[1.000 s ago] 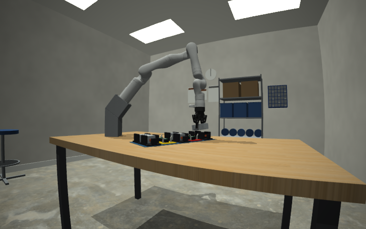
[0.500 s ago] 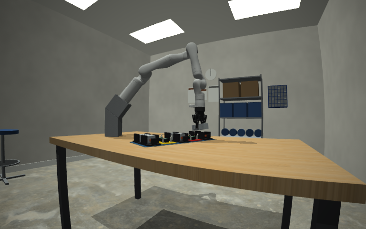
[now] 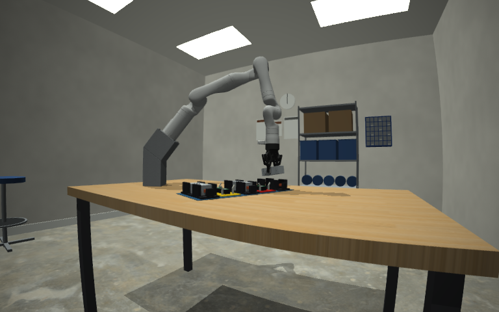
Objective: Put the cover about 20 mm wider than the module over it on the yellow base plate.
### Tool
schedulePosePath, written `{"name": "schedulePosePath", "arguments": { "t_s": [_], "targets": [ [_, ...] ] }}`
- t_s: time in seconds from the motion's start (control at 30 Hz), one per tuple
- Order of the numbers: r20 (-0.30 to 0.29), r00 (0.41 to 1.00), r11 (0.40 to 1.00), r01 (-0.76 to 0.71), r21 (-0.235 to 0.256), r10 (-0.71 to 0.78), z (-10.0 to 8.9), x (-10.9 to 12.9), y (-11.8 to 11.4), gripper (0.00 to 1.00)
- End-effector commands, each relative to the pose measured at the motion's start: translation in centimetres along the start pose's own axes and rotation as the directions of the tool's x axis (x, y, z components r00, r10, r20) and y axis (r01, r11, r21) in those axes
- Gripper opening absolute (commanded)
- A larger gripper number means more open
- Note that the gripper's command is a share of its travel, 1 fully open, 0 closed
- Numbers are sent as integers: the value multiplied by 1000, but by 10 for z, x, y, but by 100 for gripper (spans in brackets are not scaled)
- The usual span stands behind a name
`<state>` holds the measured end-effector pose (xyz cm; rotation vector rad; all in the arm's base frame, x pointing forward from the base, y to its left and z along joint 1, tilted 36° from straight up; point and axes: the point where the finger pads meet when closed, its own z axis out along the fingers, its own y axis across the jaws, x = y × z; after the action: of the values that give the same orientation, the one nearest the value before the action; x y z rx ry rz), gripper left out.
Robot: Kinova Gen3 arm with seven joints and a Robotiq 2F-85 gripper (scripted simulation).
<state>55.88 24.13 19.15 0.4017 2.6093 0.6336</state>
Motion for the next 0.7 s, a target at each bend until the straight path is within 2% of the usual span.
{"name": "schedulePosePath", "arguments": {
  "t_s": [0.0,0.07,0.33,0.67],
  "targets": [
    [0,1000,1000,-2,-3,2,-14,1,2,0],
    [0,1000,1000,-2,-3,2,-20,1,2,0],
    [5,1000,1000,2,-4,-2,-21,-2,2,0],
    [5,1000,1000,2,-4,-2,-48,-2,2,0]
  ]
}}
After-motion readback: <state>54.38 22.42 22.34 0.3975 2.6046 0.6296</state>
